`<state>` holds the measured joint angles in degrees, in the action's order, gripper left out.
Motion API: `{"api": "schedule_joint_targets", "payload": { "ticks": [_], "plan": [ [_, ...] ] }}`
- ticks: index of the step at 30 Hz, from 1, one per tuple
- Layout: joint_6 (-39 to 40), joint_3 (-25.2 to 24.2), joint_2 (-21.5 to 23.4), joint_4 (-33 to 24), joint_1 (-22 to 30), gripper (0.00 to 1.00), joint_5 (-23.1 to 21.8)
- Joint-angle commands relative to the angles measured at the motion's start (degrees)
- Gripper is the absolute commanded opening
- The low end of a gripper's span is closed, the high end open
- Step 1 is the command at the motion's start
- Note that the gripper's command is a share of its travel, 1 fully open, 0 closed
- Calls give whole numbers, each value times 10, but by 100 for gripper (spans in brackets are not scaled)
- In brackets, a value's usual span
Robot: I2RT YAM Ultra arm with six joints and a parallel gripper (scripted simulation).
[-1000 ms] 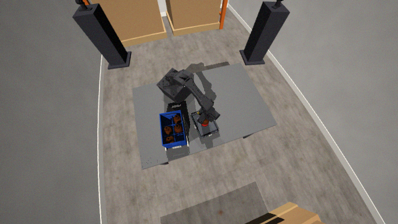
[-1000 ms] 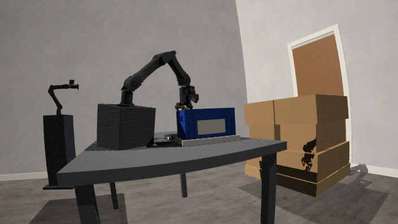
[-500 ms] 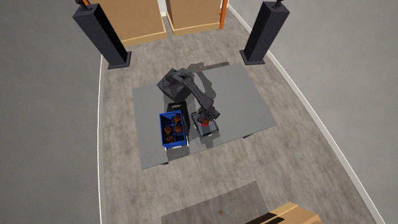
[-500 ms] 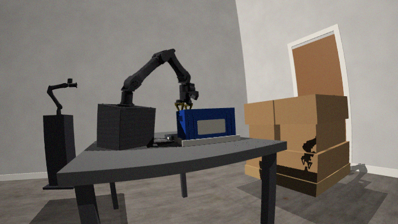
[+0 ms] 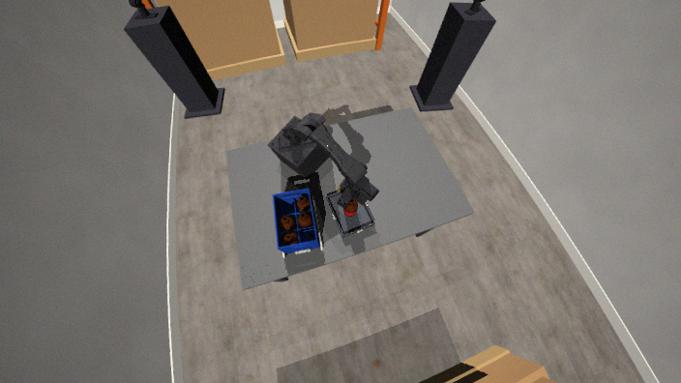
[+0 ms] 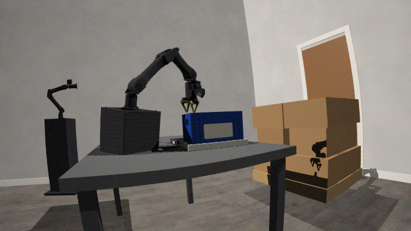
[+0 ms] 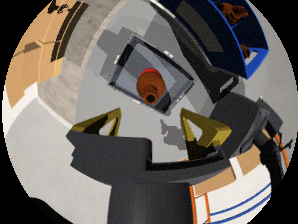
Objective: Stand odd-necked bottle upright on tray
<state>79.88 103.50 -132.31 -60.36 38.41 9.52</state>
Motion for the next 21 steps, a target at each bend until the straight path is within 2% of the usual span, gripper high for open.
{"api": "schedule_joint_targets", "payload": {
  "ticks": [1, 21],
  "plan": [
    [5, 29, 25, -30, 11, 100, 4],
    [7, 49, 32, -58, 14, 100, 4]
  ]
}}
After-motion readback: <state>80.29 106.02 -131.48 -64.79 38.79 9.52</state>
